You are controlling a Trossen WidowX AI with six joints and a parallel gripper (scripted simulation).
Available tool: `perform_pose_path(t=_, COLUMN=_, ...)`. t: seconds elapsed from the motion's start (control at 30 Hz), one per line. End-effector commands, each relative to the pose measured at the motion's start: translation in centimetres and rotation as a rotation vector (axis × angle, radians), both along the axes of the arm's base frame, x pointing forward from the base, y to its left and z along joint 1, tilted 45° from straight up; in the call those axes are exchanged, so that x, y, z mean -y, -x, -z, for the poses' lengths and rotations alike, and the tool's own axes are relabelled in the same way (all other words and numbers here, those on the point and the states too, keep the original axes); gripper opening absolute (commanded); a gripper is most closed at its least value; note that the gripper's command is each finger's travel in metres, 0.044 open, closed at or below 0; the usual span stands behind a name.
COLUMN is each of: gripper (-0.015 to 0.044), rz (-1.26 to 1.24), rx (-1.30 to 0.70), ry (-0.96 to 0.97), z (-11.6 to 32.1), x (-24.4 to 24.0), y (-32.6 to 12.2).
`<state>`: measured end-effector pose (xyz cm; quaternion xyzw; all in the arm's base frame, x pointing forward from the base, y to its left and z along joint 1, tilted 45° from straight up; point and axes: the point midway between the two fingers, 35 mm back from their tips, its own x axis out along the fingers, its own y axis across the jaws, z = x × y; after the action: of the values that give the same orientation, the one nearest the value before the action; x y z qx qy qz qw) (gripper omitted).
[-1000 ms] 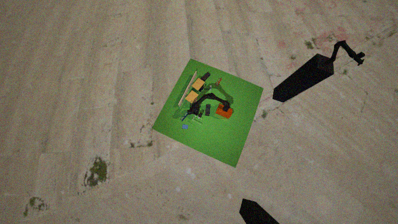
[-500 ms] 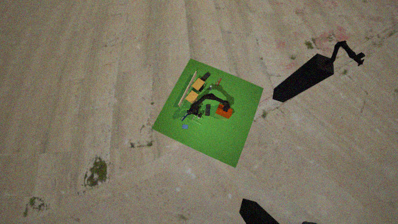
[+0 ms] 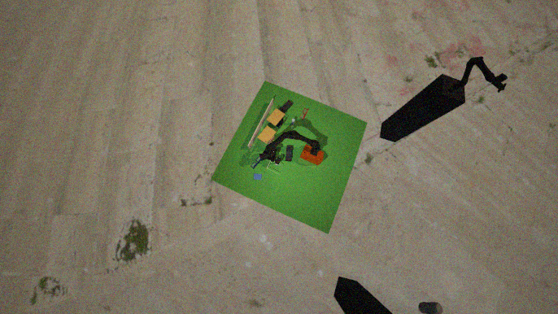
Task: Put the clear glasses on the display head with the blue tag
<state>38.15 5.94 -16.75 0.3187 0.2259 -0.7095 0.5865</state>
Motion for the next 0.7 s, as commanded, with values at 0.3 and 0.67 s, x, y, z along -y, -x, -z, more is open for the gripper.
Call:
perform_pose_path(t=0.3, gripper=0.0000, rz=0.002, rx=0.008, ry=0.000, z=0.21, x=-0.28, y=-0.47)
perform_pose_path(t=0.67, gripper=0.0000, rz=0.002, rx=0.009, ry=0.000, z=0.42, x=-0.48, y=-0.68)
